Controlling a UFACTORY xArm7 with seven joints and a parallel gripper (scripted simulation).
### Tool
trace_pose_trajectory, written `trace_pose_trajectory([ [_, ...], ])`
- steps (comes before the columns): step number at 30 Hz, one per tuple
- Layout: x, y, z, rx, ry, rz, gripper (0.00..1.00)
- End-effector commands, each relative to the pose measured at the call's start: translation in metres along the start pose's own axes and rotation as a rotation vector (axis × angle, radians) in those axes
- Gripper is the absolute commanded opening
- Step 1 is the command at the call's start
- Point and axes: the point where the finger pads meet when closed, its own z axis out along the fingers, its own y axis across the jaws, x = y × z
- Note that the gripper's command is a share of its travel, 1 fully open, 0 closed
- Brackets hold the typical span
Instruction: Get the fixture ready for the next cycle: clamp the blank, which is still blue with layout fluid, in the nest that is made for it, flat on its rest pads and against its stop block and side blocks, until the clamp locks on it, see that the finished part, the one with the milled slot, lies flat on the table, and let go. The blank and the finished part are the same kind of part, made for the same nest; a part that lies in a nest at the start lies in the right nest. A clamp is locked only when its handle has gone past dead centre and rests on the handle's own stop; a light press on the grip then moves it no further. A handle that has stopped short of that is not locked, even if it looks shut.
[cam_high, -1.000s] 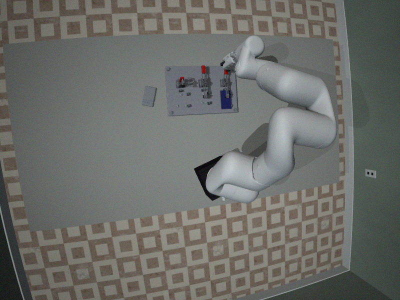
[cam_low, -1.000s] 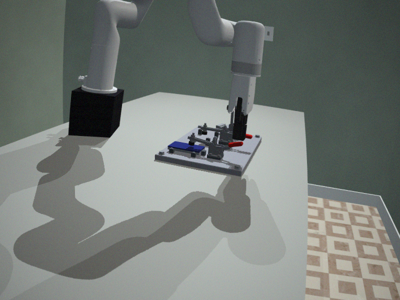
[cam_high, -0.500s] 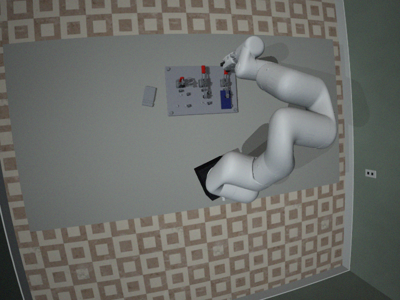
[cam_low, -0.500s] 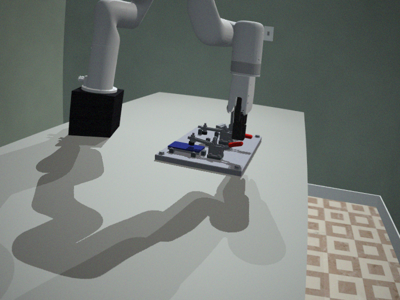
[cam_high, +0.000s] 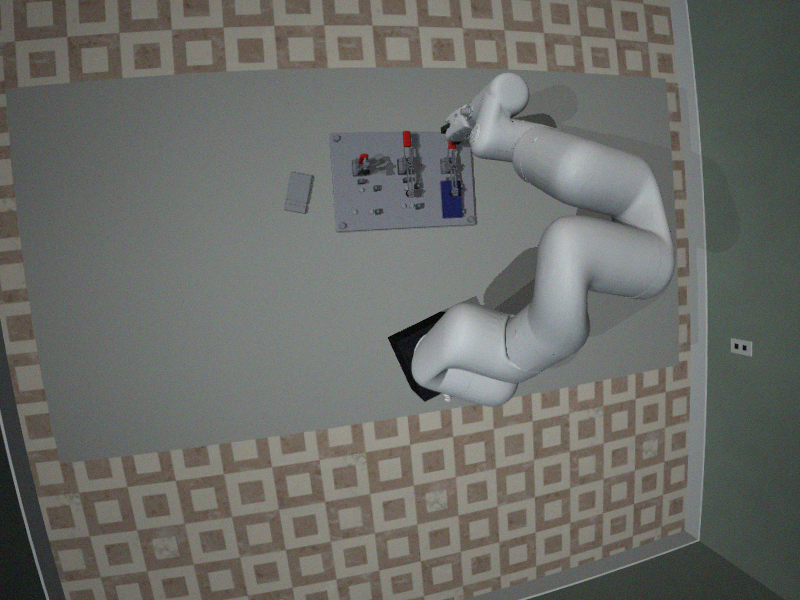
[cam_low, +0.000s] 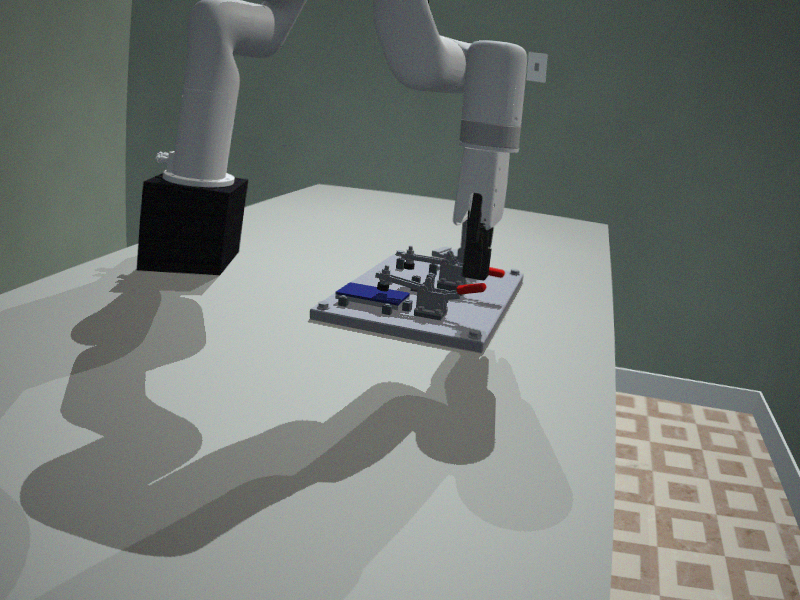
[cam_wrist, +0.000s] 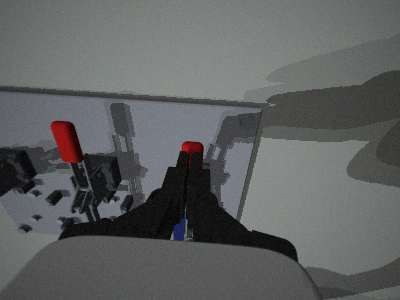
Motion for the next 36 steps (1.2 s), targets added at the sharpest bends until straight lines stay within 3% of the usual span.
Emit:
trace_pose_trajectory([
  [1,0.0019,0.0004,-0.0049,-0.001,0.005,0.000,0.00],
  [36,0.0036,0.0008,-0.0029,-0.001,0.005,0.000,0.00],
])
